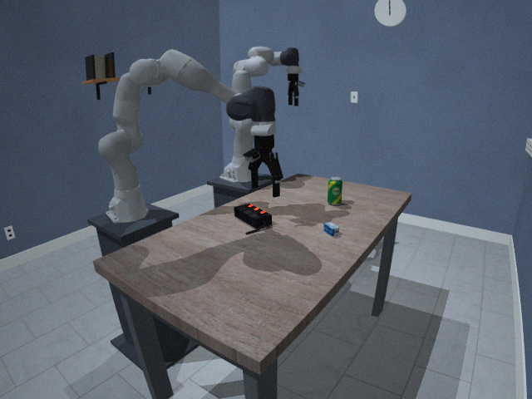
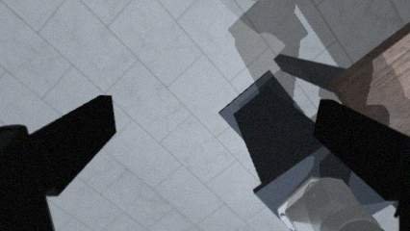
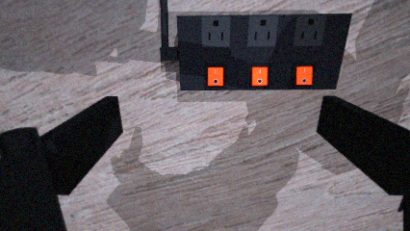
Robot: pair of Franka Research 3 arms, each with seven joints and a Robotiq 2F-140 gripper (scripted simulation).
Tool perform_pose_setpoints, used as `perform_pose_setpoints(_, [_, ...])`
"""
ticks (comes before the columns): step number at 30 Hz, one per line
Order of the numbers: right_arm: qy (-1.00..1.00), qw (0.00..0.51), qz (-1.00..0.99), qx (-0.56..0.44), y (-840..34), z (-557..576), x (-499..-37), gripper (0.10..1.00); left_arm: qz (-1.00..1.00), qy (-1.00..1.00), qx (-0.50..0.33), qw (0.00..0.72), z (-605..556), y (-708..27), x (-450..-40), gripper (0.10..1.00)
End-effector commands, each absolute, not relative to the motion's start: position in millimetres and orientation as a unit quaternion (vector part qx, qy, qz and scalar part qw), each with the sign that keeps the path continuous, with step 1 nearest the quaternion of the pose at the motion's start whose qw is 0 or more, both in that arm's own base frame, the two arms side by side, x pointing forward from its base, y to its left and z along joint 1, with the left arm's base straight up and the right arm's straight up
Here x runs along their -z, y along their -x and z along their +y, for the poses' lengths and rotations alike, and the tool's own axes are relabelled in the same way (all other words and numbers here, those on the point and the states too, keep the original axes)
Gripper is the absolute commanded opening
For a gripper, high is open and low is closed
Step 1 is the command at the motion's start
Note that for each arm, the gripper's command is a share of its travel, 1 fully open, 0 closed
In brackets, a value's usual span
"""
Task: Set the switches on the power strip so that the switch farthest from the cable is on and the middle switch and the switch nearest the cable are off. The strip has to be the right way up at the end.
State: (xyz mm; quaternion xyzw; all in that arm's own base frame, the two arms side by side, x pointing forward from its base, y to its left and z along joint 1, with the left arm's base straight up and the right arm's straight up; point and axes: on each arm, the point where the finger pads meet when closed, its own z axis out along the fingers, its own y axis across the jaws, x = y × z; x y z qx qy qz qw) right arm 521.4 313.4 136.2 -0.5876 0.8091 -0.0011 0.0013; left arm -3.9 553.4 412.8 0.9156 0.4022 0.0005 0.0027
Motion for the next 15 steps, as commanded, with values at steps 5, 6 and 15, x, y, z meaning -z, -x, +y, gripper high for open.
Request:
perform_pose_setpoints(5, [0.590, 0.000, 0.808, 0.000, -520.9, 313.5, -135.4, 1.000, 0.388, -0.922, 0.000, 0.000, 554.5, 6.5, -413.0, 1.000])
perform_pose_setpoints(6, [0.590, 0.000, 0.808, 0.000, -520.9, 313.5, -135.4, 1.000, 0.388, -0.922, 0.000, 0.000, 554.5, 6.5, -413.0, 1.000])
perform_pose_setpoints(15, [0.590, 0.000, 0.808, 0.000, -520.9, 313.5, -135.4, 0.099, 0.393, -0.919, 0.000, 0.002, 553.8, 4.4, -412.7, 1.000])
